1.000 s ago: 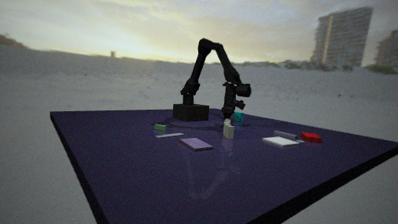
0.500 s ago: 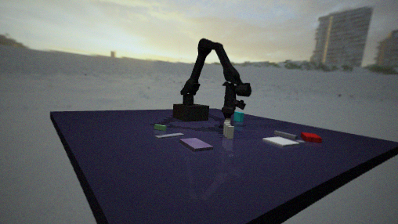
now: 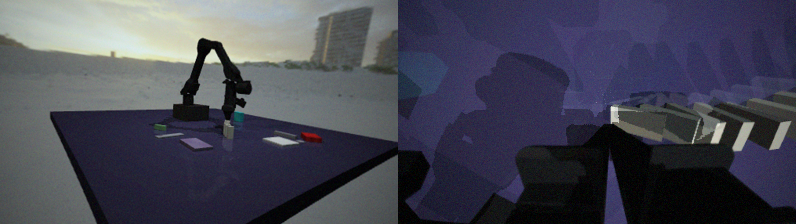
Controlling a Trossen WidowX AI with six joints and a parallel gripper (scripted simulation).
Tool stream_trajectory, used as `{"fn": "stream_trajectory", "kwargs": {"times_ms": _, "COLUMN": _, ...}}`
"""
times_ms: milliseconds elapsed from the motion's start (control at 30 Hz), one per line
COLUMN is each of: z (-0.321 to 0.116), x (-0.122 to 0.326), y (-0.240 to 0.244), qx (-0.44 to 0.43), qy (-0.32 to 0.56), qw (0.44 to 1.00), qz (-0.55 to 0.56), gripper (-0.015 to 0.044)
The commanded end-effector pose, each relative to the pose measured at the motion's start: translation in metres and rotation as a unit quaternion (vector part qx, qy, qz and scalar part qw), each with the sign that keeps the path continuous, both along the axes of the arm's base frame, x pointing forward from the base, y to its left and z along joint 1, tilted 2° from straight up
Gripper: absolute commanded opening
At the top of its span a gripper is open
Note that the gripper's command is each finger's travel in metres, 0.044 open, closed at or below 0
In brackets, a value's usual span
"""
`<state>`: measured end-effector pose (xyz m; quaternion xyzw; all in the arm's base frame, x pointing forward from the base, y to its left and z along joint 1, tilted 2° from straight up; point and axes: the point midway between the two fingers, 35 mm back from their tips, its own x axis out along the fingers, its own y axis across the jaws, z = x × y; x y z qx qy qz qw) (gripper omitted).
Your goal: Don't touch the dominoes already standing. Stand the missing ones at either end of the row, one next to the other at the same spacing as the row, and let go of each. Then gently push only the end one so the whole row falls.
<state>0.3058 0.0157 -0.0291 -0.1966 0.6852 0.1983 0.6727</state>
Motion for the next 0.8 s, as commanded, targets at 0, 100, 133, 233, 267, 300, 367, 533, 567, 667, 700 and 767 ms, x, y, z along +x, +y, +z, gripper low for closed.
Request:
{"fn": "stream_trajectory", "kwargs": {"times_ms": 0, "z": 0.023, "x": 0.013, "y": -0.004, "qx": 0.003, "qy": -0.020, "qw": 1.000, "qz": -0.005, "gripper": 0.0000}}
{"fn": "stream_trajectory", "kwargs": {"times_ms": 100, "z": 0.039, "x": 0.014, "y": -0.013, "qx": 0.001, "qy": -0.011, "qw": 1.000, "qz": 0.001, "gripper": 0.0000}}
{"fn": "stream_trajectory", "kwargs": {"times_ms": 133, "z": 0.044, "x": 0.014, "y": -0.016, "qx": 0.000, "qy": -0.008, "qw": 1.000, "qz": 0.003, "gripper": 0.0000}}
{"fn": "stream_trajectory", "kwargs": {"times_ms": 233, "z": 0.049, "x": 0.014, "y": -0.019, "qx": -0.001, "qy": -0.005, "qw": 1.000, "qz": 0.004, "gripper": 0.0000}}
{"fn": "stream_trajectory", "kwargs": {"times_ms": 267, "z": 0.049, "x": 0.014, "y": -0.019, "qx": -0.001, "qy": -0.005, "qw": 1.000, "qz": 0.004, "gripper": 0.0000}}
{"fn": "stream_trajectory", "kwargs": {"times_ms": 300, "z": 0.049, "x": 0.014, "y": -0.019, "qx": -0.001, "qy": -0.005, "qw": 1.000, "qz": 0.004, "gripper": 0.0000}}
{"fn": "stream_trajectory", "kwargs": {"times_ms": 367, "z": 0.049, "x": 0.014, "y": -0.019, "qx": -0.001, "qy": -0.005, "qw": 1.000, "qz": 0.004, "gripper": 0.0000}}
{"fn": "stream_trajectory", "kwargs": {"times_ms": 533, "z": 0.049, "x": 0.014, "y": -0.019, "qx": -0.001, "qy": -0.005, "qw": 1.000, "qz": 0.004, "gripper": 0.0000}}
{"fn": "stream_trajectory", "kwargs": {"times_ms": 567, "z": 0.049, "x": 0.014, "y": -0.019, "qx": -0.001, "qy": -0.005, "qw": 1.000, "qz": 0.004, "gripper": 0.0000}}
{"fn": "stream_trajectory", "kwargs": {"times_ms": 667, "z": 0.049, "x": 0.014, "y": -0.019, "qx": -0.001, "qy": -0.005, "qw": 1.000, "qz": 0.004, "gripper": 0.0000}}
{"fn": "stream_trajectory", "kwargs": {"times_ms": 700, "z": 0.049, "x": 0.014, "y": -0.019, "qx": -0.001, "qy": -0.005, "qw": 1.000, "qz": 0.004, "gripper": 0.0000}}
{"fn": "stream_trajectory", "kwargs": {"times_ms": 767, "z": 0.049, "x": 0.014, "y": -0.019, "qx": -0.001, "qy": -0.005, "qw": 1.000, "qz": 0.004, "gripper": 0.0000}}
